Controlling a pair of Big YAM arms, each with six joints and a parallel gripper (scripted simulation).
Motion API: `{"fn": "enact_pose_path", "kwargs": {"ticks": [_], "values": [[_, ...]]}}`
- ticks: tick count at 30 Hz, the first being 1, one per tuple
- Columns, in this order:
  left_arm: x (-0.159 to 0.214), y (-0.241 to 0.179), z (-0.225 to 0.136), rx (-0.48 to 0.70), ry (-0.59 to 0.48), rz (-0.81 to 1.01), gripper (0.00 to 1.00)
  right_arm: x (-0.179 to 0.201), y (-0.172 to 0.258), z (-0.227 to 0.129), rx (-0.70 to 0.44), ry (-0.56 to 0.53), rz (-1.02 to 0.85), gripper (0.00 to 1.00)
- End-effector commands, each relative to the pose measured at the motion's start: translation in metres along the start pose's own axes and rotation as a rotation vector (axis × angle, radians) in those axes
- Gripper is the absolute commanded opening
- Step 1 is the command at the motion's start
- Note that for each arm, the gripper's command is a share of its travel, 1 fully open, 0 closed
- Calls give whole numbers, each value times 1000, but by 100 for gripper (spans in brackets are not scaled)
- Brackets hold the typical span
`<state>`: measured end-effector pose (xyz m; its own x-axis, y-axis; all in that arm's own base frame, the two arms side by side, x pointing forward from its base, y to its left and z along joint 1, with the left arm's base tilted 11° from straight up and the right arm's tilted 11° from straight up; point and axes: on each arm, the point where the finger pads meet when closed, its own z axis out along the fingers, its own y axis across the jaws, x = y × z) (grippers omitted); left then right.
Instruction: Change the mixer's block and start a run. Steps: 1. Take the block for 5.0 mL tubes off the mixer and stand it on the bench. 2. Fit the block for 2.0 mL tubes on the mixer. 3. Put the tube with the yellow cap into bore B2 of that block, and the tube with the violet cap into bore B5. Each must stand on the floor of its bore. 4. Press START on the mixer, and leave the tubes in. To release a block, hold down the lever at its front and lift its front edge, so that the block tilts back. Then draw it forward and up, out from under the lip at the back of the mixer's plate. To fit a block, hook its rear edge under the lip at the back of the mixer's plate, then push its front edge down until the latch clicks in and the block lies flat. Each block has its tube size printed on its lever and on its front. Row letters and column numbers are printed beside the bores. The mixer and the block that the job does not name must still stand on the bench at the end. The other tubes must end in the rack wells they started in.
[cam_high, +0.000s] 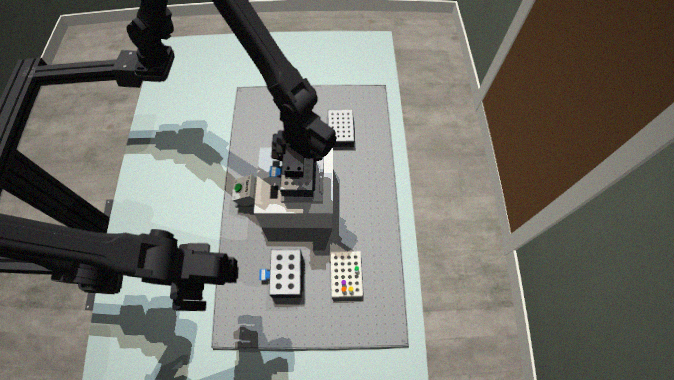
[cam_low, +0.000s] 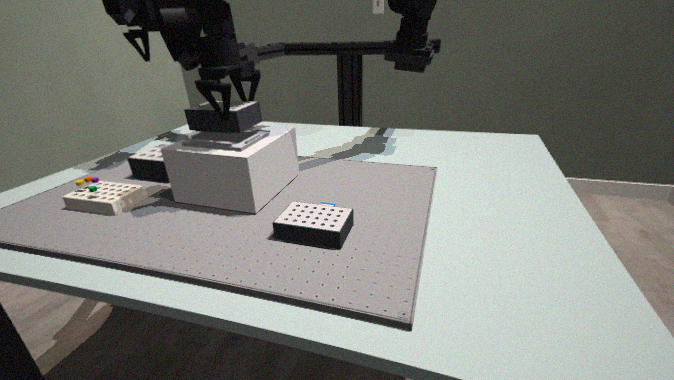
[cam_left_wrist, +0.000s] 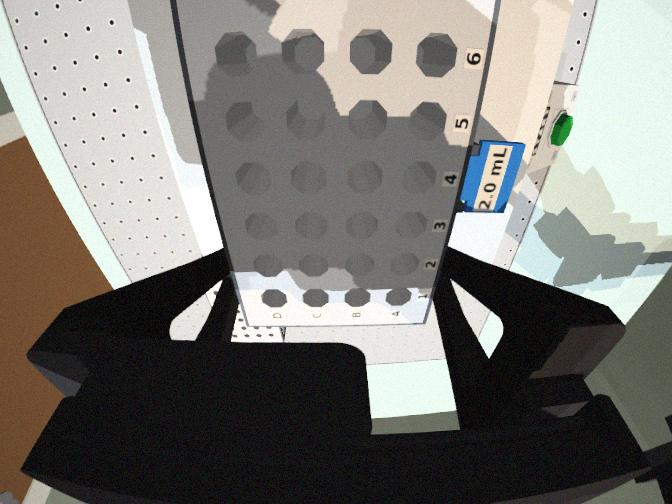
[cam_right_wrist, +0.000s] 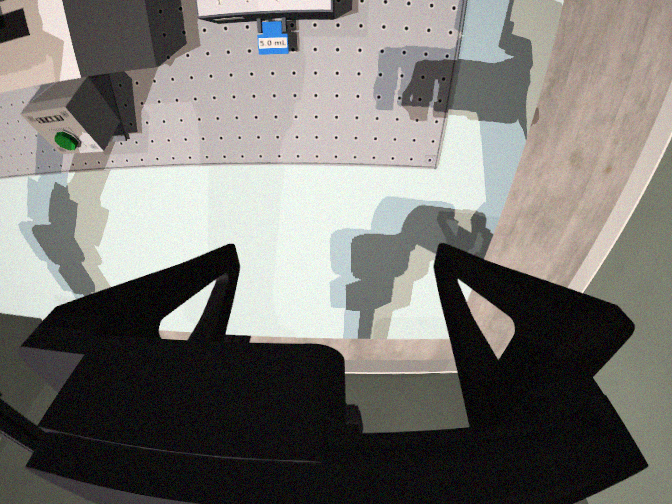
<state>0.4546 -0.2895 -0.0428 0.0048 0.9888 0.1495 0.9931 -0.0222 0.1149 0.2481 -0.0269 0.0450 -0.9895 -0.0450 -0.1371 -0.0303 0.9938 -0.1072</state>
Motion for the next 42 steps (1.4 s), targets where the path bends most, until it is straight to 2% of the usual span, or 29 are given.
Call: {"fn": "enact_pose_path", "kwargs": {"ticks": [1, 8, 22, 31, 42], "values": [[-24, 59, -71, -146, -109, -42, 0, -27, -6, -19, 8, -74, 11, 100], [-8, 54, -64, -132, -89, -31, 0, -24, -6, -17, 8, -67, 10, 100], [-19, 25, -61, -99, -83, -6, 0, -8, -3, -7, 5, -35, 6, 100], [-27, 35, -74, -122, -101, -21, 0, -16, -5, -12, 7, -51, 8, 100], [-12, 46, -50, -95, -76, -53, 0, -27, -6, -19, 9, -74, 9, 100]]}}
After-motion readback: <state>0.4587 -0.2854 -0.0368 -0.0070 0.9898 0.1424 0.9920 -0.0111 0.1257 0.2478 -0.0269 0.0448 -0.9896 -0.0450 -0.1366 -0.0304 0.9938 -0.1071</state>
